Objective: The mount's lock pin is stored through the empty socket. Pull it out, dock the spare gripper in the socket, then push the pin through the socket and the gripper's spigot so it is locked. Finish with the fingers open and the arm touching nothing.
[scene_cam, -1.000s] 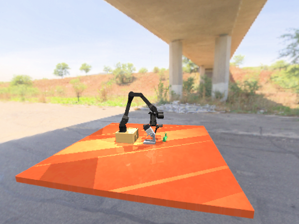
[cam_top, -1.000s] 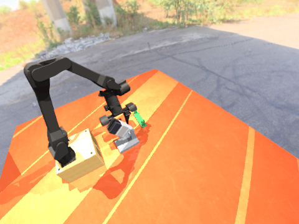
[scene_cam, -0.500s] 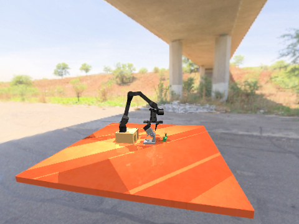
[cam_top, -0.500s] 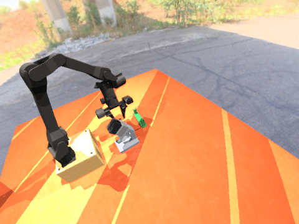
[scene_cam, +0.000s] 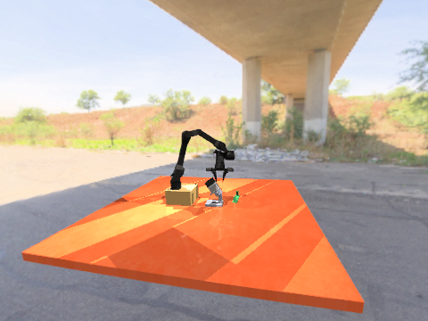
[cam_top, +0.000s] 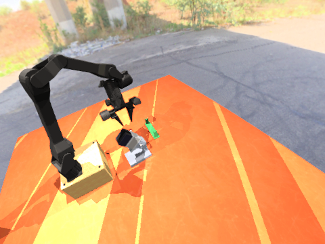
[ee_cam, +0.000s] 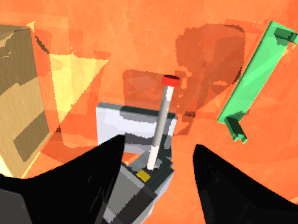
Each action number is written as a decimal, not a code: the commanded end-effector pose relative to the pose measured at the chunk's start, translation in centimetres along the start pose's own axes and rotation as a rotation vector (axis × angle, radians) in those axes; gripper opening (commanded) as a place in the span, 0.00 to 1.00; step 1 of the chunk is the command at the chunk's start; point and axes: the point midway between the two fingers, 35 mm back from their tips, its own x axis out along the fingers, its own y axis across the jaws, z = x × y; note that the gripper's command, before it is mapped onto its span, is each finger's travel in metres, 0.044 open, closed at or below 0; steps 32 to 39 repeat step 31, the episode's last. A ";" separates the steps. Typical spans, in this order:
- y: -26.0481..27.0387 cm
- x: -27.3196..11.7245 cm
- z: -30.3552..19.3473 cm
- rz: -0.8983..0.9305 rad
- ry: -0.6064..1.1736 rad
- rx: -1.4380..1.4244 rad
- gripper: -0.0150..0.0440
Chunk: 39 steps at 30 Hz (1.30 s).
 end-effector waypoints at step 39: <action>0.0 0.1 -0.1 0.003 0.001 0.001 1.00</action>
